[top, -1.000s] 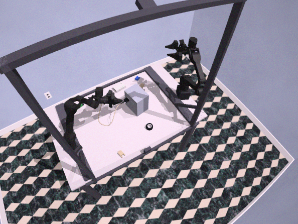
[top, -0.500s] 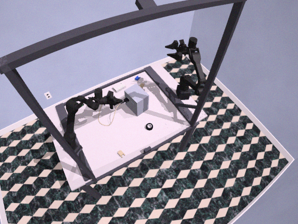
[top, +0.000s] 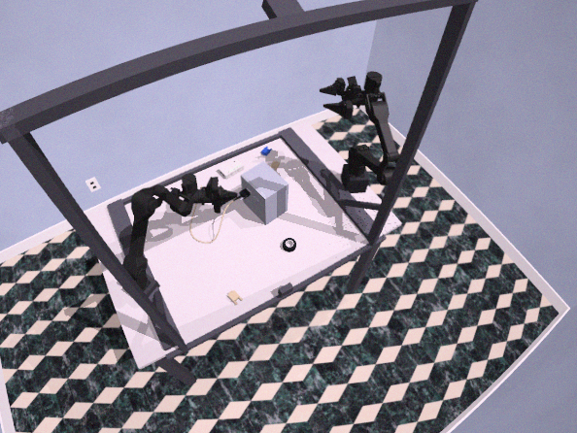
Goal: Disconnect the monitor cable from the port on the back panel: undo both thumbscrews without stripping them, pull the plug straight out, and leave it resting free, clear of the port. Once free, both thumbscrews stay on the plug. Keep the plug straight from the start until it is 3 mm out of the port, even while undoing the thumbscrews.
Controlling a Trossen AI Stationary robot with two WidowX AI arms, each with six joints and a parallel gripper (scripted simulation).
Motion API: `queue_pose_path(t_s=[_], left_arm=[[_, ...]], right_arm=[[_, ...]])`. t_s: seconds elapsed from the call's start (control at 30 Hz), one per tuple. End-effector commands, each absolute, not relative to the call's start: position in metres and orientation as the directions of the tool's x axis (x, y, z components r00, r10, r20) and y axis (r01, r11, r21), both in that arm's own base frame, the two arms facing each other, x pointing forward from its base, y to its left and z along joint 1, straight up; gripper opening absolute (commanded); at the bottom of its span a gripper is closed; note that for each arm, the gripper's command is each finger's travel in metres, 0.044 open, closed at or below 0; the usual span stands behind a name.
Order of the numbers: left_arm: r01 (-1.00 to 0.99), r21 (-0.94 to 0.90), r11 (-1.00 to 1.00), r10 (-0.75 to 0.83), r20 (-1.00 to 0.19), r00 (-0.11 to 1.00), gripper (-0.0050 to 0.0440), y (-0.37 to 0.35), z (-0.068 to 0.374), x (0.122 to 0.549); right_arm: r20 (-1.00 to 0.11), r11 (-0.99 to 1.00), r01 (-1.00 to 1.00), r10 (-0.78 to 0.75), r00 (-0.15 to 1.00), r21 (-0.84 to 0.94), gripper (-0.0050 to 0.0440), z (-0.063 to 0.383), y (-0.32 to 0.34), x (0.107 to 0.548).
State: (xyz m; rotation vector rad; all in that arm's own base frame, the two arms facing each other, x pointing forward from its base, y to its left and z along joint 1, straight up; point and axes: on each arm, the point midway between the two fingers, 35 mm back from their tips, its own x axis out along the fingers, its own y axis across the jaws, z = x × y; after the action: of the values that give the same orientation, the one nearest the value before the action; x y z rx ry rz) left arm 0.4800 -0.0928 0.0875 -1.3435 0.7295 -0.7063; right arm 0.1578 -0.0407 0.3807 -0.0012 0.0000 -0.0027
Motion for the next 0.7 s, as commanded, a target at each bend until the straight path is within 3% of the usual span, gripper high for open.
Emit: queue_pose_path(t_s=[0.0,0.2,0.3,0.37,0.67], left_arm=[[0.048,-0.996,0.07,-0.799,-0.027,0.601,0.0,-0.0923,0.0974,0.4828],[0.031,-0.999,0.018,-0.8,0.004,0.599,0.0,-0.0922,0.0962,0.4826],[0.031,-0.999,0.018,-0.8,0.004,0.599,0.0072,-0.0922,0.0962,0.4826],[0.031,-0.999,0.018,-0.8,0.004,0.599,0.0072,-0.0922,0.0962,0.4826],[0.031,-0.999,0.018,-0.8,0.004,0.599,0.0288,-0.0922,0.0962,0.4826]], right_arm=[[0.001,1.0,0.0,0.0,1.0,-0.005,0.044,0.3833,-0.0394,0.1576],[0.001,1.0,0.0,0.0,1.0,-0.005,0.044,0.3833,-0.0394,0.1576],[0.001,1.0,0.0,0.0,1.0,-0.005,0.044,0.3833,-0.0394,0.1576],[0.001,1.0,0.0,0.0,1.0,-0.005,0.044,0.3833,-0.0394,0.1576],[0.001,1.0,0.0,0.0,1.0,-0.005,0.044,0.3833,-0.0394,0.1576]])
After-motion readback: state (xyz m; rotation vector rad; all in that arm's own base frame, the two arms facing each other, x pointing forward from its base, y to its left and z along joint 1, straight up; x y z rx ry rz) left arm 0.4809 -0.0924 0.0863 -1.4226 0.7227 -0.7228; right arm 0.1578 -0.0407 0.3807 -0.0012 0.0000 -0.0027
